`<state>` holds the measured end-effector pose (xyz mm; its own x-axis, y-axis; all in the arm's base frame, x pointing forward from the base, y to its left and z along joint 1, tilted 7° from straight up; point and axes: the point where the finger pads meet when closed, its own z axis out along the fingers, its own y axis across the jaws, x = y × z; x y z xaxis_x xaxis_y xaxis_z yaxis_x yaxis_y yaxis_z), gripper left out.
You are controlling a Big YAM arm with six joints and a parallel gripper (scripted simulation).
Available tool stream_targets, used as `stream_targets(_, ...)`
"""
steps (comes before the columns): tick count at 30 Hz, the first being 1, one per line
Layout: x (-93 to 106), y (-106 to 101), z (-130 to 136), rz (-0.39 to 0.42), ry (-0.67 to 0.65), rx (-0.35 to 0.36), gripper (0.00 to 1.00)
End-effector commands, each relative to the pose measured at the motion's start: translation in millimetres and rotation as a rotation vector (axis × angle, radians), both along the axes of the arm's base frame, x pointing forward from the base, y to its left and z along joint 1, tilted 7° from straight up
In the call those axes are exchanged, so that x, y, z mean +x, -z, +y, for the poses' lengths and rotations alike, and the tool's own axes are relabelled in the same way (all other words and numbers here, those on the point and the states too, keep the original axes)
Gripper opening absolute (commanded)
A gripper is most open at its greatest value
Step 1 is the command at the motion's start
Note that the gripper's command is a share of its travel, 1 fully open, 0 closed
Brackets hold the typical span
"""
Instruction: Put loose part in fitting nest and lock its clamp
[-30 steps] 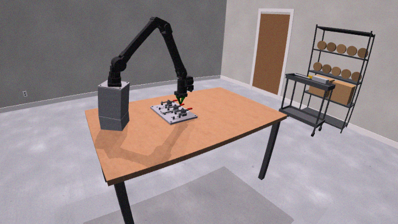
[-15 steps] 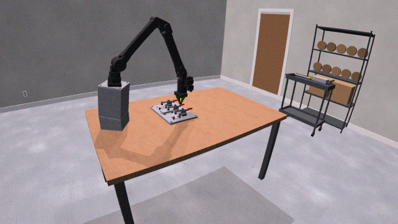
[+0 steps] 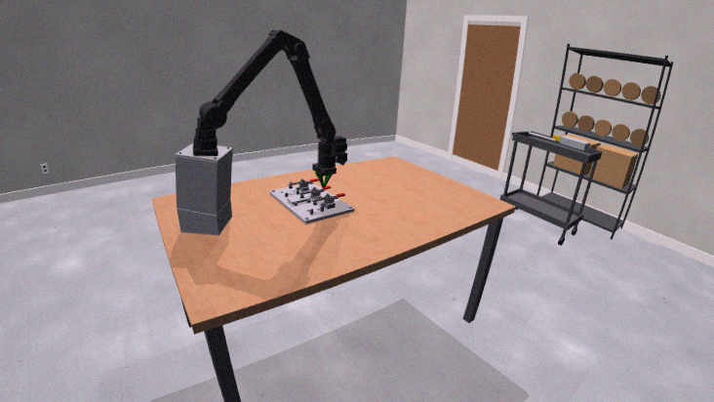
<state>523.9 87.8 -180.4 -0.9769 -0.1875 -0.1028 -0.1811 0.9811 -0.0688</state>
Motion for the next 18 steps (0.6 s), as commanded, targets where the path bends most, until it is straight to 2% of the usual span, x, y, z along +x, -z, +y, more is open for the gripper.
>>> stream_targets(1,13.5,6.9,-3.6,-0.014,0.003,0.002,0.00)
stream_targets(18,15.0,8.8,-4.1,-0.019,0.003,0.003,0.00)
